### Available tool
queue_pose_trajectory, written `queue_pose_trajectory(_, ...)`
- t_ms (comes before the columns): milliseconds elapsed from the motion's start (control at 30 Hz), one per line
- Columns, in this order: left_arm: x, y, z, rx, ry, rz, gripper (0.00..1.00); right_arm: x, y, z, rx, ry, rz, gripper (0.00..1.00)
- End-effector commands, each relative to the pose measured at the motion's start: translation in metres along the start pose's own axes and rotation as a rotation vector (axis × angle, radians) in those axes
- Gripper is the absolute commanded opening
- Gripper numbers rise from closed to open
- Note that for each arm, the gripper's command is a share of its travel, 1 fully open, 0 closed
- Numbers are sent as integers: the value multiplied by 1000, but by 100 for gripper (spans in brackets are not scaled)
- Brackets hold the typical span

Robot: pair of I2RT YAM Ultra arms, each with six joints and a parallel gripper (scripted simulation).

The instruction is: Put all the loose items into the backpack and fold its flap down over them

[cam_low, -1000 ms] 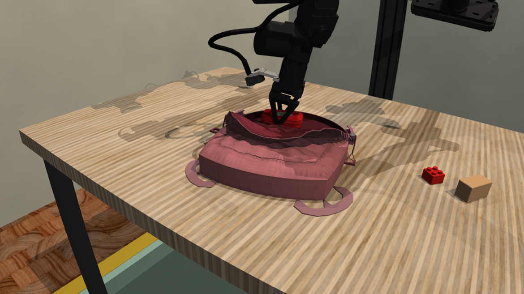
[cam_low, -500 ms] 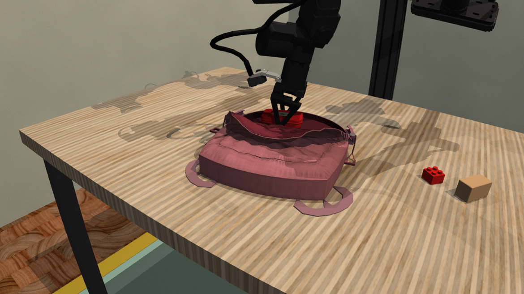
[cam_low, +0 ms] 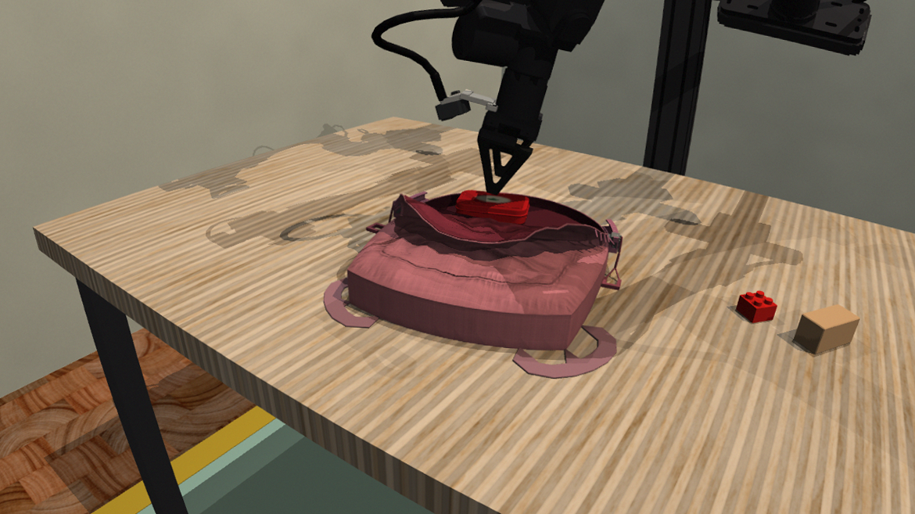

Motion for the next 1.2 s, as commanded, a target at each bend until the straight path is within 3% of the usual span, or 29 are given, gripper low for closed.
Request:
queue_pose_trajectory(0, -1, -8, 19, -15, 9, -10, 79, 21, -6, 4, -18, -49, 11, 90)
queue_pose_trajectory(567, -2, -8, 63, -15, 9, -10, 79, 21, -6, 4, -18, -49, 11, 90)
queue_pose_trajectory(600, -9, 4, 61, -10, -18, 28, 61, 21, -6, 4, -18, -49, 11, 90)
queue_pose_trajectory(900, -88, 54, 75, 21, -127, 116, 61, 21, -6, 4, -18, -49, 11, 90)
queue_pose_trajectory(967, -88, 54, 75, 21, -127, 116, 61, 21, -6, 4, -18, -49, 11, 90)
queue_pose_trajectory(1167, -140, 86, 85, 42, -200, 182, 61, 21, -6, 4, -18, -49, 11, 90)
Point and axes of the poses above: on each arm, the point where the finger pads meet when closed, its own z axis back along the fingers, its own y axis across the jaws, x = y × z, the point moved 5 cm from there along z, back along the fingers, and after that the axes turned 13 degrees about z, right-handed, at the moved point
